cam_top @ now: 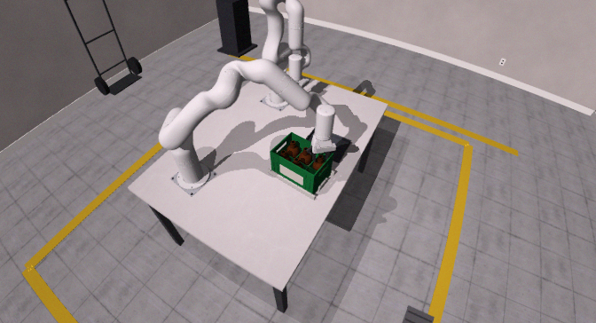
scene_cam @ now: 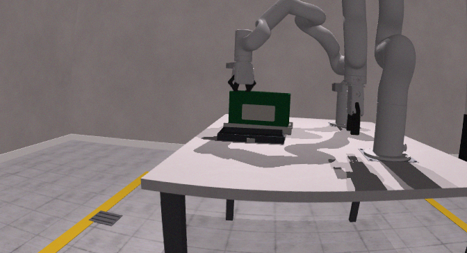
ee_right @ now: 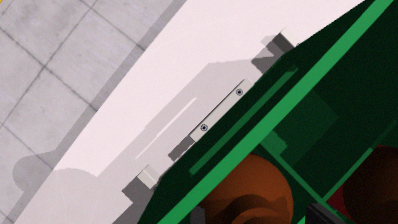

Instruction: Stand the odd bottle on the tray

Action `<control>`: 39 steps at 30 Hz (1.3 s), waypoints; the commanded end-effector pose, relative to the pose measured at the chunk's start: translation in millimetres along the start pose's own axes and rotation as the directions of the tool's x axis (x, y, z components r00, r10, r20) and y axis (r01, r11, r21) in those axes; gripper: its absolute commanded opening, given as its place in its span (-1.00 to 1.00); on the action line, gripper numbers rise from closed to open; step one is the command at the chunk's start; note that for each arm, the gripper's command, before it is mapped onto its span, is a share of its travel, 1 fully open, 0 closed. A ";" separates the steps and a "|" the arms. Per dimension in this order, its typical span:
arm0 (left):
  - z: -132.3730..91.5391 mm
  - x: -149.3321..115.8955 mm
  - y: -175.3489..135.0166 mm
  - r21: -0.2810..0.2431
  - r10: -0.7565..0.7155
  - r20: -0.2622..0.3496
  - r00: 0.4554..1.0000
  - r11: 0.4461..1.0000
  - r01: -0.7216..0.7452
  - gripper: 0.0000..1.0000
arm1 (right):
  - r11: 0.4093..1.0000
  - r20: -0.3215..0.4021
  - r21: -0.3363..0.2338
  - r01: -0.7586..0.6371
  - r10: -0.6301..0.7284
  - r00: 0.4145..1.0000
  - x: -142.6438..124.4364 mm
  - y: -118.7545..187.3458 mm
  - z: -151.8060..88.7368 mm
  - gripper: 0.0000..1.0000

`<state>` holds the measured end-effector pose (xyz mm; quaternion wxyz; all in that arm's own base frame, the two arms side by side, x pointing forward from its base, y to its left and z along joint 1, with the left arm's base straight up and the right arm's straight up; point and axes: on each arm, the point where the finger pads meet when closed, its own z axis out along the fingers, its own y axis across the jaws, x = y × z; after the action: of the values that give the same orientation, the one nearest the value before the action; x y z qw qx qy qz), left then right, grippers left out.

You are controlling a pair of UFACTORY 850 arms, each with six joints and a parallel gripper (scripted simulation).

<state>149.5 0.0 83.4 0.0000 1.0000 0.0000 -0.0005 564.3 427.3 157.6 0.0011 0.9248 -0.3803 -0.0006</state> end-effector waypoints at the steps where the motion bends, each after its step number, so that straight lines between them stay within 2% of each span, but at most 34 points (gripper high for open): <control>1: -0.1 0.5 0.0 0.000 0.000 -0.001 1.000 1.000 0.000 1.00 | 1.000 0.000 0.003 0.000 0.000 1.000 0.1 -0.9 -1.4 0.31; 2: -0.1 0.5 0.0 0.000 0.000 -0.001 1.000 1.000 0.000 1.00 | 1.000 0.000 0.003 0.000 0.000 1.000 0.1 -0.9 -1.4 0.31; 3: -0.1 0.5 0.0 0.000 0.000 -0.001 1.000 1.000 0.000 1.00 | 1.000 0.000 0.003 0.000 0.000 1.000 0.1 -0.9 -1.4 -1.00; 39: -0.1 0.5 0.0 0.000 0.000 -0.001 1.000 1.000 0.000 1.00 | 1.000 0.000 0.003 0.000 0.000 1.000 0.1 -0.9 -1.4 -1.00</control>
<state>149.5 0.0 83.4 0.0000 1.0000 0.0000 -0.0005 564.4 427.3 157.6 0.0010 0.9248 -0.3803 -0.0006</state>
